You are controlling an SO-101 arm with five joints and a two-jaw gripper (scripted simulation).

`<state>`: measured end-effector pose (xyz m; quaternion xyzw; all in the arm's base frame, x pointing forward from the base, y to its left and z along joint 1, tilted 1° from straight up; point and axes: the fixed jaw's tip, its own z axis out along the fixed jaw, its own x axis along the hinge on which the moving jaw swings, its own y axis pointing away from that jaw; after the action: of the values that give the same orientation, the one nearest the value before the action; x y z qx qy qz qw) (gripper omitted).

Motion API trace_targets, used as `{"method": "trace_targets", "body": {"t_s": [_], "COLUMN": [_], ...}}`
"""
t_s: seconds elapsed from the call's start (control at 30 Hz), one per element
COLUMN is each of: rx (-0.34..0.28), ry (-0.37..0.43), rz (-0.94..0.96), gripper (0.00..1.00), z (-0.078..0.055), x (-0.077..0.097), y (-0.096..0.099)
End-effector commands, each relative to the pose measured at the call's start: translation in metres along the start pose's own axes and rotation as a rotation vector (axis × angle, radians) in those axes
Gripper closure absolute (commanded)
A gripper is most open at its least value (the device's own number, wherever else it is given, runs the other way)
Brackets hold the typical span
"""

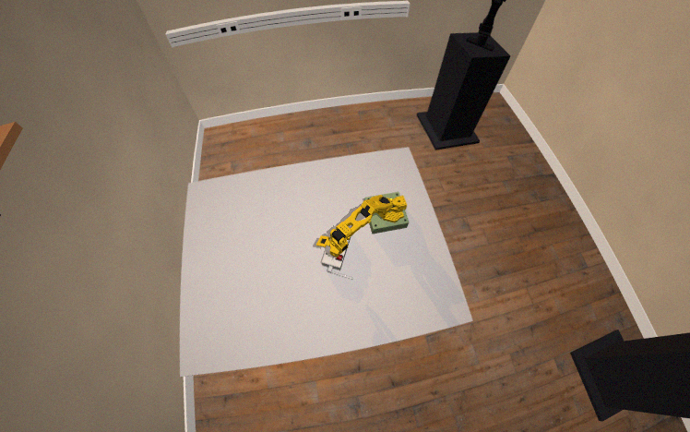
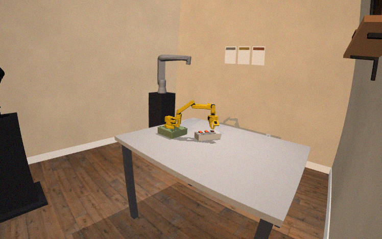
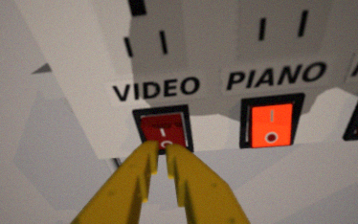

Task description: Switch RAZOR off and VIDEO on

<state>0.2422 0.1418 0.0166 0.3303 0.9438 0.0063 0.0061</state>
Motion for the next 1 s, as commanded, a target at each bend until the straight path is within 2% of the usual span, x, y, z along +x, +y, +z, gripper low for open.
{"method": "trace_targets", "body": {"t_s": [0.0,0.77,0.97], "rx": [0.006,0.006,0.004], "ry": [0.003,0.003,0.002], "rz": [0.015,0.015,0.015], "gripper": [1.0,1.0,1.0], "z": [0.0041,0.0043,0.0008], "x": [-0.001,-0.001,-0.0014], "y": [-0.0024,-0.0025,-0.0012]}}
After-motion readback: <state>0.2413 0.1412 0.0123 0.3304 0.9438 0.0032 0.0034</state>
